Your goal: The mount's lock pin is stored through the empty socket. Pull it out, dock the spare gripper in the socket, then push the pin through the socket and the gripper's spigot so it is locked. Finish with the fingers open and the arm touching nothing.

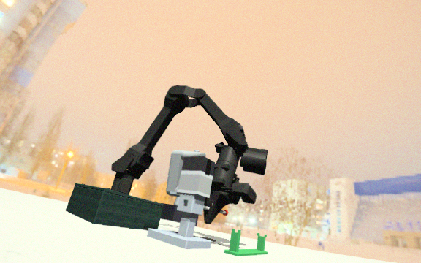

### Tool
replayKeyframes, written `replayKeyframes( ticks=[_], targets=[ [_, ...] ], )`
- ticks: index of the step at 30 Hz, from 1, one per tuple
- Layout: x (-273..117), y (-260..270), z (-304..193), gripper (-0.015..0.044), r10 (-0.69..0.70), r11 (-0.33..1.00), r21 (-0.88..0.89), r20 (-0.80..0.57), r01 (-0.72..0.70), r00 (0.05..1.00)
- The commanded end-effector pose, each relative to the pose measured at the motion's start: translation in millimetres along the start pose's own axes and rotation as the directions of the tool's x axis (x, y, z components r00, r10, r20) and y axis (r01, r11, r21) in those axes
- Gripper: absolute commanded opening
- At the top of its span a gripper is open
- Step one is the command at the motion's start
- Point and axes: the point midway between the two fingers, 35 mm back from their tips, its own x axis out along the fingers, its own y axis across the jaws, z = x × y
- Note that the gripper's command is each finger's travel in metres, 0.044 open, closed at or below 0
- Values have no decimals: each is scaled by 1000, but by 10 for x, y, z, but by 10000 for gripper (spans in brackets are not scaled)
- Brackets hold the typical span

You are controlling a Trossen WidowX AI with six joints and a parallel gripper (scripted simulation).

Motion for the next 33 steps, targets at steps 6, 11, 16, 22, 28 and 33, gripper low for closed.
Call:
replayKeyframes(
  ticks=[6,11,16,22,28,33],
  targets=[
    [16,-2,-64,0,0,1000,-3,1,0,1000],
    [22,-4,-92,0,1,1000,-3,2,-1,1000],
    [30,-2,-121,0,2,1000,-3,2,-2,1000],
    [42,-1,-166,0,3,1000,-4,2,-3,1000],
    [51,-1,-199,0,5,1000,-4,2,-5,1000],
    [59,0,-228,0,6,1000,-5,2,-6,1000]
  ],
)
